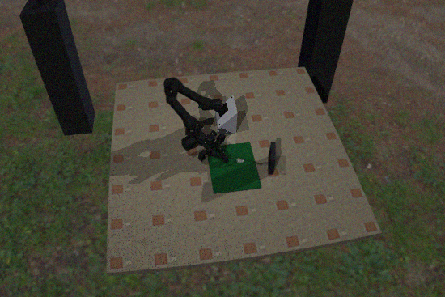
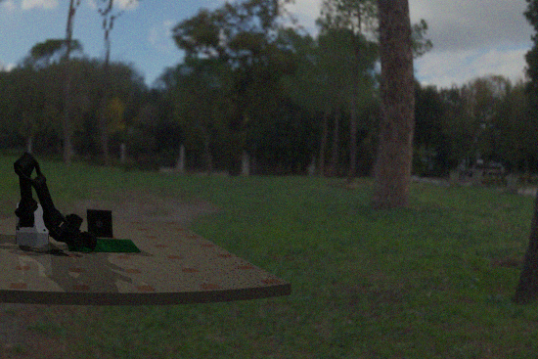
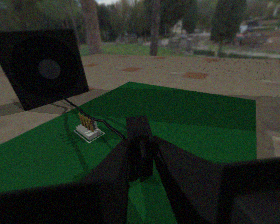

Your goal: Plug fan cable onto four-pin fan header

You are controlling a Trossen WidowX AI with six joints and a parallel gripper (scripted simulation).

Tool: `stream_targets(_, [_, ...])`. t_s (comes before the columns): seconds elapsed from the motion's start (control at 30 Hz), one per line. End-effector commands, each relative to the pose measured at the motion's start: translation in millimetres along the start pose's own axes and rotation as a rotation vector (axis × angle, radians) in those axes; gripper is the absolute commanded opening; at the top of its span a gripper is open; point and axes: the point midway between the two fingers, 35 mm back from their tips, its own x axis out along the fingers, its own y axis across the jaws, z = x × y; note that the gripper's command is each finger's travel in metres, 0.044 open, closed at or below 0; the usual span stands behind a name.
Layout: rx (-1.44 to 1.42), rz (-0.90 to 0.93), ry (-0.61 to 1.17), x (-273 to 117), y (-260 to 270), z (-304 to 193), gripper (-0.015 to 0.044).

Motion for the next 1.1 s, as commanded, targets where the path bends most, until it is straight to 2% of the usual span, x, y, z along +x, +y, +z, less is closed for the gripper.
stream_targets(0.0, [0.001,0.0,0.0,-0.2,0.0,0.2,0.0])
stream_targets(0.77, [0.001,0.0,0.0,-0.2,0.0,0.2,0.0])
stream_targets(0.93, [0.0,0.0,0.0,0.0,0.0,0.0,0.0131])
stream_targets(1.07, [0.0,0.0,0.0,0.0,0.0,0.0,0.014])
